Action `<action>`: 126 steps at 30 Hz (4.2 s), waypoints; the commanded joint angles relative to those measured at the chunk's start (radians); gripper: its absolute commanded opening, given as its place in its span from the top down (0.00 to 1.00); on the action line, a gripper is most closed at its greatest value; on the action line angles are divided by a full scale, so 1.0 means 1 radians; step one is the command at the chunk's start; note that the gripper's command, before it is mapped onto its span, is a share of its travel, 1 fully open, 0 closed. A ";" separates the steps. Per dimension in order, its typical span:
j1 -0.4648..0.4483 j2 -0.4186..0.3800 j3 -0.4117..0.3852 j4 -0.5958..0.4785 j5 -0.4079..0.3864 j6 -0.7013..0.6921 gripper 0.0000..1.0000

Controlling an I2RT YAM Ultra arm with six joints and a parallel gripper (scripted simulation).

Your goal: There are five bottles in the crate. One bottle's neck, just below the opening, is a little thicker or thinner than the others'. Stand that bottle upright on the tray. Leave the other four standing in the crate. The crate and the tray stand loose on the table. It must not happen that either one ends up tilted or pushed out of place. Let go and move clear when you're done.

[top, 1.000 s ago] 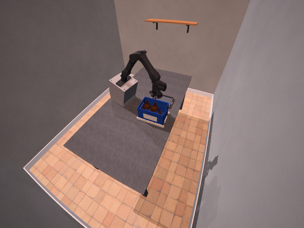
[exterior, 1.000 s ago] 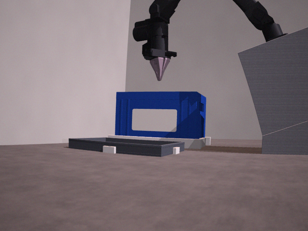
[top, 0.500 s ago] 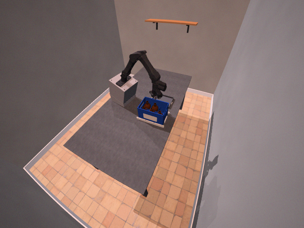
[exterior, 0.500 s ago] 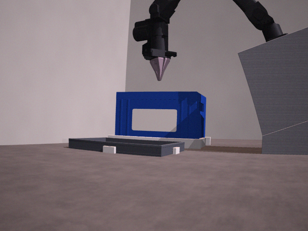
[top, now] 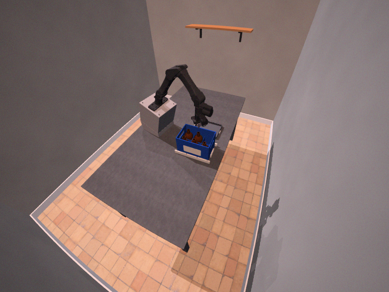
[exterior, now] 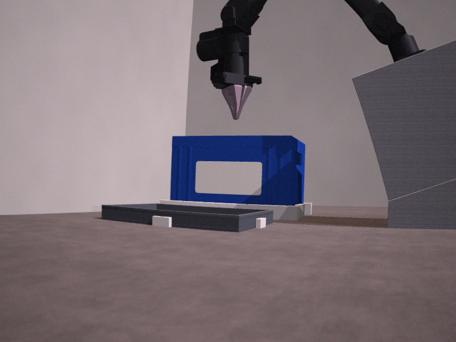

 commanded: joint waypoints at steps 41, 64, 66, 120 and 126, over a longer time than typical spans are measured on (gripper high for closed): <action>0.000 -0.058 0.004 0.023 0.011 0.005 0.39; 0.000 -0.058 0.004 0.023 0.011 0.005 0.39; 0.000 -0.058 0.004 0.023 0.011 0.005 0.39; 0.002 0.054 -0.032 0.154 0.011 0.006 0.39; 0.003 0.060 -0.040 0.161 0.011 0.006 0.39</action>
